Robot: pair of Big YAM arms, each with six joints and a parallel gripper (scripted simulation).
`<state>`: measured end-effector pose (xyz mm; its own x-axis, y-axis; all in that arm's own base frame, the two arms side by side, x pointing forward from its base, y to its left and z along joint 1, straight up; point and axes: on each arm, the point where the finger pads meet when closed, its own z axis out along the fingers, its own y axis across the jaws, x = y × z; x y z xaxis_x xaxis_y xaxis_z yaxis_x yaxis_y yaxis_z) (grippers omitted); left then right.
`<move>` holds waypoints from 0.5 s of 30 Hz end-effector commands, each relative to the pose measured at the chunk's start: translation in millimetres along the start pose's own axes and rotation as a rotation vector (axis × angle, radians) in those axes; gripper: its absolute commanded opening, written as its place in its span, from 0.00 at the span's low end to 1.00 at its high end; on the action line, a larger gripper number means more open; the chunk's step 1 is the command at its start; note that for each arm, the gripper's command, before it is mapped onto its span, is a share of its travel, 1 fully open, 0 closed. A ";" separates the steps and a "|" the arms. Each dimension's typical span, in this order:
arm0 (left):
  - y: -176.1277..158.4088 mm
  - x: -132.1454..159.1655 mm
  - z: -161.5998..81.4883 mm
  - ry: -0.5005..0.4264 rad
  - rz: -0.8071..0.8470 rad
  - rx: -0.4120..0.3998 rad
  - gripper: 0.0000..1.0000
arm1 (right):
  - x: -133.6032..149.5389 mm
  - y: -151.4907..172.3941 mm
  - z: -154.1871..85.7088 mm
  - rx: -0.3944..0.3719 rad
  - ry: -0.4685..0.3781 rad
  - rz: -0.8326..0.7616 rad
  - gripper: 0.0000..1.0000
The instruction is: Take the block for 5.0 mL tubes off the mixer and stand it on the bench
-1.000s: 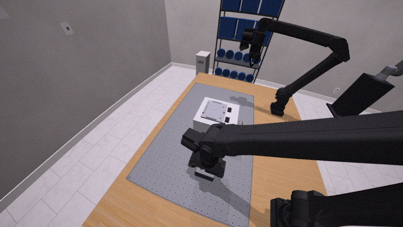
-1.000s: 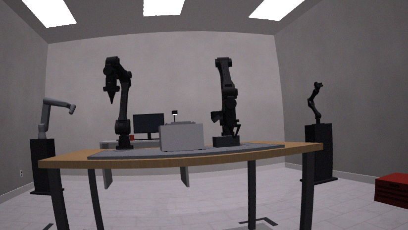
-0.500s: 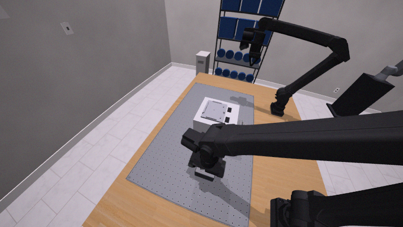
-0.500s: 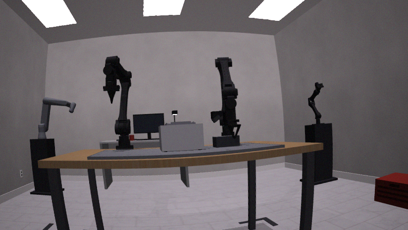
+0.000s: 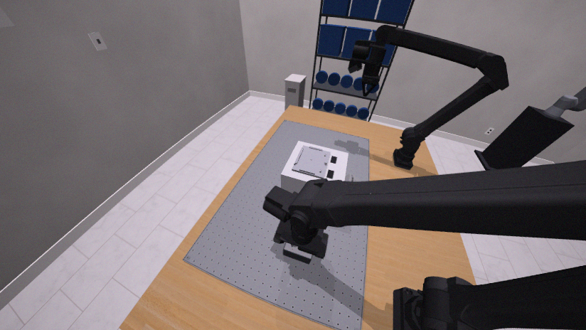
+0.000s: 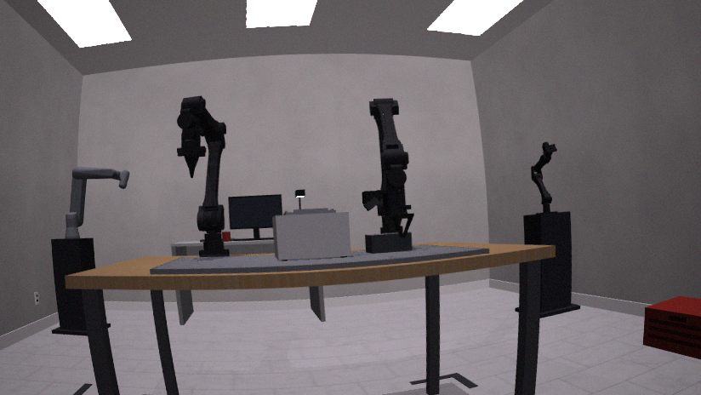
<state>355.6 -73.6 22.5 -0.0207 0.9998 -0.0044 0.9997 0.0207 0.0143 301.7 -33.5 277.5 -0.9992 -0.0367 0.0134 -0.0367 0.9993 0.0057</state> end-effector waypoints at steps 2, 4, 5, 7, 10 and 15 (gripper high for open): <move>26.5 -11.9 -23.9 -0.008 -0.005 -0.054 1.00 | -4.0 1.8 -0.5 -0.001 -0.005 -0.004 0.00; 23.9 -11.7 -20.5 -0.007 -0.005 -0.054 1.00 | -2.2 2.1 2.6 -0.003 0.004 -0.004 0.00; 23.0 -11.3 -19.3 -0.007 -0.005 -0.055 1.00 | -1.3 2.2 4.2 -0.003 0.008 -0.004 0.00; 22.2 -10.8 -18.3 -0.006 -0.005 -0.055 1.00 | -0.4 2.3 5.7 -0.004 0.012 -0.004 0.00; 20.5 -6.5 -15.9 -0.003 -0.005 -0.053 1.00 | -0.1 2.3 6.4 -0.004 0.014 -0.004 0.00; 14.0 1.3 -12.6 -0.001 -0.005 -0.046 1.00 | -2.8 1.9 1.2 -0.002 0.001 -0.004 0.00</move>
<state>358.7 -74.9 26.3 -0.0251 0.9997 0.0004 0.9995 0.0251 0.0176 300.7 -33.4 275.1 -0.9991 -0.0368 0.0200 -0.0366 0.9993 0.0067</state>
